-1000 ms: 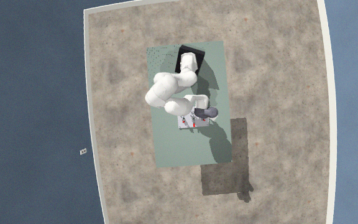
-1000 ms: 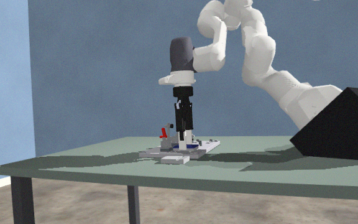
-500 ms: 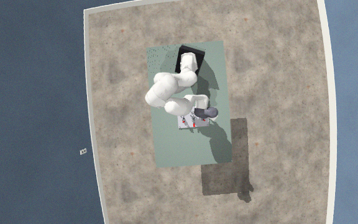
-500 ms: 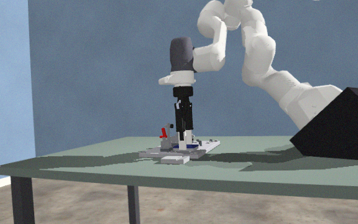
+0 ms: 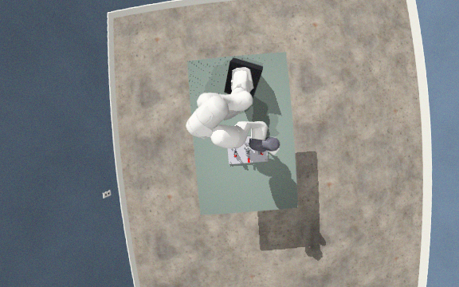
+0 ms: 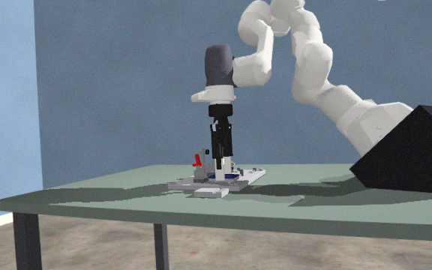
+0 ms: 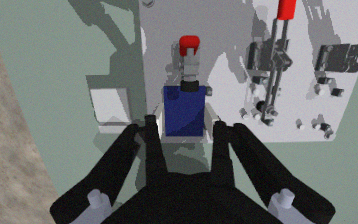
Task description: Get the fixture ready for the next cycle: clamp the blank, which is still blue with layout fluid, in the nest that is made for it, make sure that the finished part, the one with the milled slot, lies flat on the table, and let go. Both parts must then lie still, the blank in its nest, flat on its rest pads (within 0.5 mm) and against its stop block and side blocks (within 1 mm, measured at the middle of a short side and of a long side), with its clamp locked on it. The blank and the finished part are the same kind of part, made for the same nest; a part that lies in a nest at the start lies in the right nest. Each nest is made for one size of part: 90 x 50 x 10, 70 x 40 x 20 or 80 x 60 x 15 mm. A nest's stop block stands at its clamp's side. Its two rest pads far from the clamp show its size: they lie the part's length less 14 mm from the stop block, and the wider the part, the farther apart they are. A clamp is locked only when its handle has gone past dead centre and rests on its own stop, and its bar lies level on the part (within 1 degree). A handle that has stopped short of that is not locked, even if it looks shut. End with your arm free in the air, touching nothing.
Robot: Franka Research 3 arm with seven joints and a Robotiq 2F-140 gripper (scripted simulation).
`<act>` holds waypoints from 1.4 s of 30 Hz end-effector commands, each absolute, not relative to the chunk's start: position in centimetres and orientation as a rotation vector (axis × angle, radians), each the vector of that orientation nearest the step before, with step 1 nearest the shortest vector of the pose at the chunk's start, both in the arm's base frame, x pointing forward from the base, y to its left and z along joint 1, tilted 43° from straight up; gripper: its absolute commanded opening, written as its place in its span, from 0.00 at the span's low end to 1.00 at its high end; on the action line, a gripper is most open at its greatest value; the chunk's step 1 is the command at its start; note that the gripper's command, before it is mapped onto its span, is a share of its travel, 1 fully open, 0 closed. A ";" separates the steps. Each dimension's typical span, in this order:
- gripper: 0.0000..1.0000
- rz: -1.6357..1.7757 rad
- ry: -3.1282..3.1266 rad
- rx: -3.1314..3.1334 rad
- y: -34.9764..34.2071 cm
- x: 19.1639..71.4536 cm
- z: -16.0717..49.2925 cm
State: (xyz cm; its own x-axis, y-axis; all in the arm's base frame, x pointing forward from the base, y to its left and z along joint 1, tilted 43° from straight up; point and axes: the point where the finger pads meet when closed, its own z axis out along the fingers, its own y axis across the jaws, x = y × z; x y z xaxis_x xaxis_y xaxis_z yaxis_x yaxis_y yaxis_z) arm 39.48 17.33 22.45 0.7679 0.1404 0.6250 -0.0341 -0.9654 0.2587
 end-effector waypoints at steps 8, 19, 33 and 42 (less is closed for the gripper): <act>0.00 0.993 0.081 2.711 17.5 39.6 22.6; 0.58 0.993 0.081 2.711 17.5 39.6 22.6; 0.58 0.993 0.081 2.711 17.5 39.6 22.6; 0.58 0.993 0.081 2.711 17.5 39.6 22.6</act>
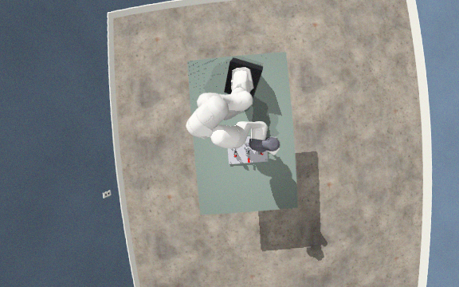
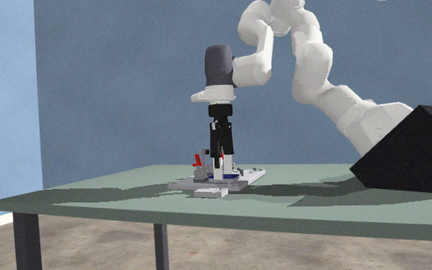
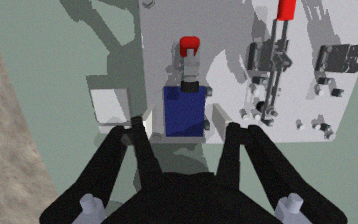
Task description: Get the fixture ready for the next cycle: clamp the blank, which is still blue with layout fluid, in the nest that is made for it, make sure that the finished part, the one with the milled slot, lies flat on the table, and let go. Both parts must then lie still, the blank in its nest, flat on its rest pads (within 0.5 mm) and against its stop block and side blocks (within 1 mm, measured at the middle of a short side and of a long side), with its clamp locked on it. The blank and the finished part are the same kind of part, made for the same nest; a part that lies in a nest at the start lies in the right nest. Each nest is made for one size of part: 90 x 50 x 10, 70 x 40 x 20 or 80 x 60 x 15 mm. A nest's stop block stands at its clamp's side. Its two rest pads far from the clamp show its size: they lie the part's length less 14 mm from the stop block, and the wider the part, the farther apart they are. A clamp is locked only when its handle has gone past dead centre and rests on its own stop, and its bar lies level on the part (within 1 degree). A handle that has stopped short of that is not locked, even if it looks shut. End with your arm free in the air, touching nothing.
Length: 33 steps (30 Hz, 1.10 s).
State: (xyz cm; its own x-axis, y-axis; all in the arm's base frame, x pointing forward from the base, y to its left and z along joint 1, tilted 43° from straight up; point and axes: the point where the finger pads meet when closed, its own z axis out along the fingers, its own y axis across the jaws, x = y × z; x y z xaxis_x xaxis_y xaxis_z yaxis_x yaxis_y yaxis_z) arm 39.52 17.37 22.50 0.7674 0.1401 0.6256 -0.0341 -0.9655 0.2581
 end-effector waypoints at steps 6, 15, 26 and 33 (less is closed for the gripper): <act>0.58 0.993 0.081 2.711 17.5 39.6 22.6; 0.58 0.993 0.081 2.711 17.5 39.6 22.6; 0.58 0.993 0.081 2.711 17.6 39.5 22.7; 0.58 0.993 0.081 2.711 17.9 38.4 23.9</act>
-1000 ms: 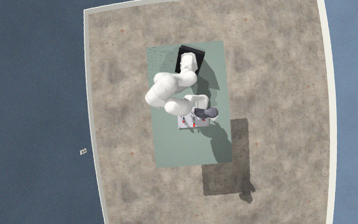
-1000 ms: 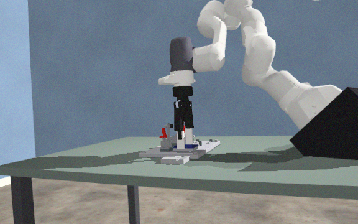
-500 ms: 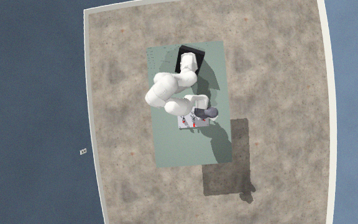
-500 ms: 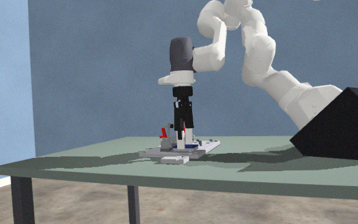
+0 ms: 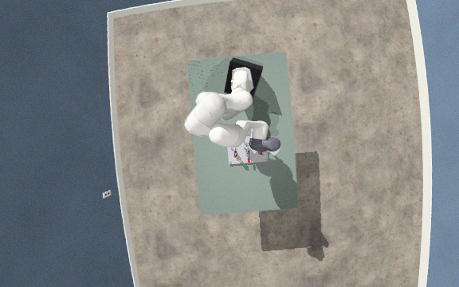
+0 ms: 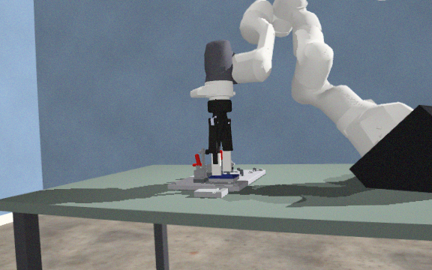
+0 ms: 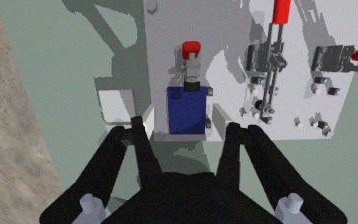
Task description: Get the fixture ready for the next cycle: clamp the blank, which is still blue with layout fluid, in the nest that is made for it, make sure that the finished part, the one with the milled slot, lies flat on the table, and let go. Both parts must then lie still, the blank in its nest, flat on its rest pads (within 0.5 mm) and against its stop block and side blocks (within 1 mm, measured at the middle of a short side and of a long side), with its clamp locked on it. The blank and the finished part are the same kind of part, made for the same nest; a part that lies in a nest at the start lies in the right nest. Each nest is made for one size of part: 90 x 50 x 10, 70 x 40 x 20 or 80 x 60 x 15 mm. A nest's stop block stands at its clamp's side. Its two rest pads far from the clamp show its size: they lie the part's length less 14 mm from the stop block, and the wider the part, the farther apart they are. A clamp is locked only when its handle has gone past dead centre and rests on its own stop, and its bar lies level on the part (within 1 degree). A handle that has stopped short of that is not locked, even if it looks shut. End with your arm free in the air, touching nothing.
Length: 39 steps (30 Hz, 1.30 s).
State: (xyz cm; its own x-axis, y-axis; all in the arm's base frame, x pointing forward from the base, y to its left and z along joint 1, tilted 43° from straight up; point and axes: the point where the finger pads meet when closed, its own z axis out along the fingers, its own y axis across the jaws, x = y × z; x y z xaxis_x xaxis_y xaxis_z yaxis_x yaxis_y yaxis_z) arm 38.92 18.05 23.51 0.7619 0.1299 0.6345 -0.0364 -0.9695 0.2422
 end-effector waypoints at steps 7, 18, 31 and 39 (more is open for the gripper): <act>0.58 0.993 0.081 2.711 18.5 36.8 25.8; 0.58 0.993 0.081 2.711 18.8 35.7 27.0; 0.00 0.993 0.081 2.711 18.8 35.7 27.0; 0.00 0.993 0.081 2.711 18.8 35.7 27.0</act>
